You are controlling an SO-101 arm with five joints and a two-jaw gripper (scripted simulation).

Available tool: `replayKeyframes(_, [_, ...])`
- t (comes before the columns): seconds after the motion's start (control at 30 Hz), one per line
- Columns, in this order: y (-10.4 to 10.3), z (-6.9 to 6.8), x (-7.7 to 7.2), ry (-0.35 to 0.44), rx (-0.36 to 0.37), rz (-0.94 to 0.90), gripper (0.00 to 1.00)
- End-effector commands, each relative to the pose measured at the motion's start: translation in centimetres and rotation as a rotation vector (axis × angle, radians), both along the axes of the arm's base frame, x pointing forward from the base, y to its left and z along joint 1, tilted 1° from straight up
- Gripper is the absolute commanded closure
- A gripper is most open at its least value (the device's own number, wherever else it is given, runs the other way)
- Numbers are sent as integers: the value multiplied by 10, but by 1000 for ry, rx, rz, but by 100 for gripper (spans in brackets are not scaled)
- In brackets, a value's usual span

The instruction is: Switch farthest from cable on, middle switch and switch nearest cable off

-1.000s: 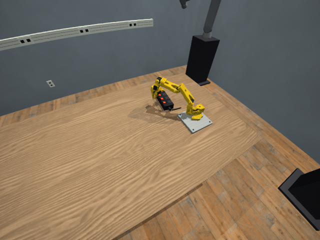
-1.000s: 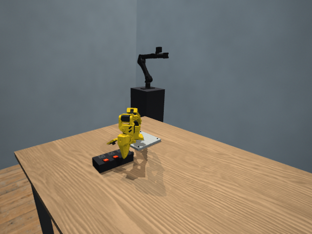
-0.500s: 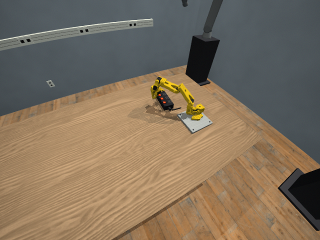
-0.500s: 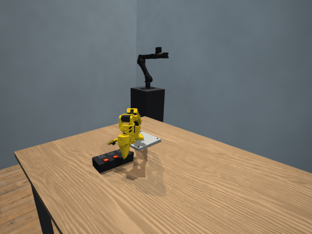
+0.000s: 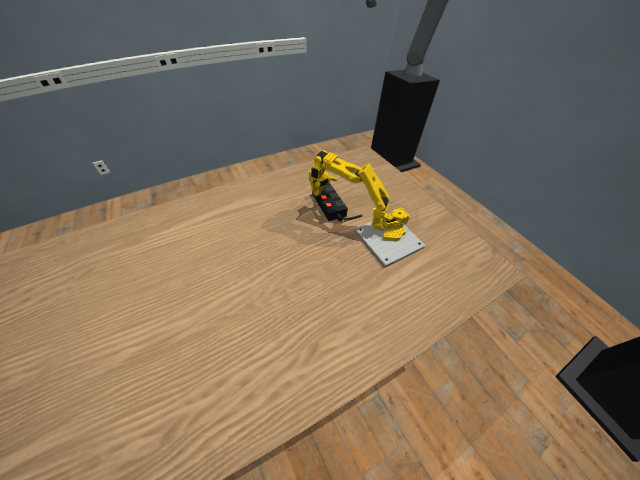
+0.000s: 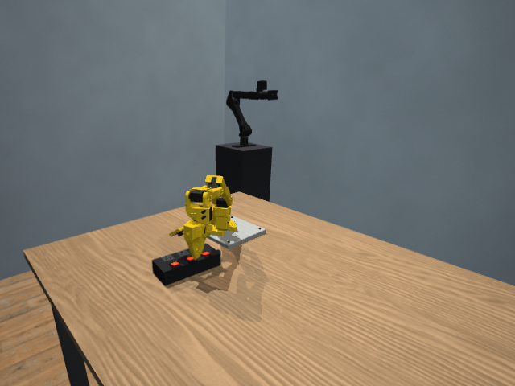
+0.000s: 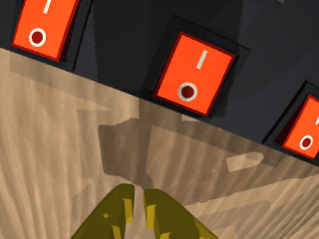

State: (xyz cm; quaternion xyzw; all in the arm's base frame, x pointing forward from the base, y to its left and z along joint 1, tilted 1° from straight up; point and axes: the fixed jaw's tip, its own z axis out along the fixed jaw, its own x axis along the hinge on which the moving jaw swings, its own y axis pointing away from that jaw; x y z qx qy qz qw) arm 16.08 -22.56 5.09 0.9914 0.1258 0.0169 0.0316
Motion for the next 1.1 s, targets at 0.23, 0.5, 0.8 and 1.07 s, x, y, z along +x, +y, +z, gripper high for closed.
replayKeyframes(0.23, [4,1,-22,29,44,-53,100])
replayKeyframes(0.5, [4,1,-22,29,44,-53,100])
replayKeyframes(0.8, [4,1,-22,29,44,-53,100])
replayKeyframes(1.07, [4,2,-24,30,45,-57,100])
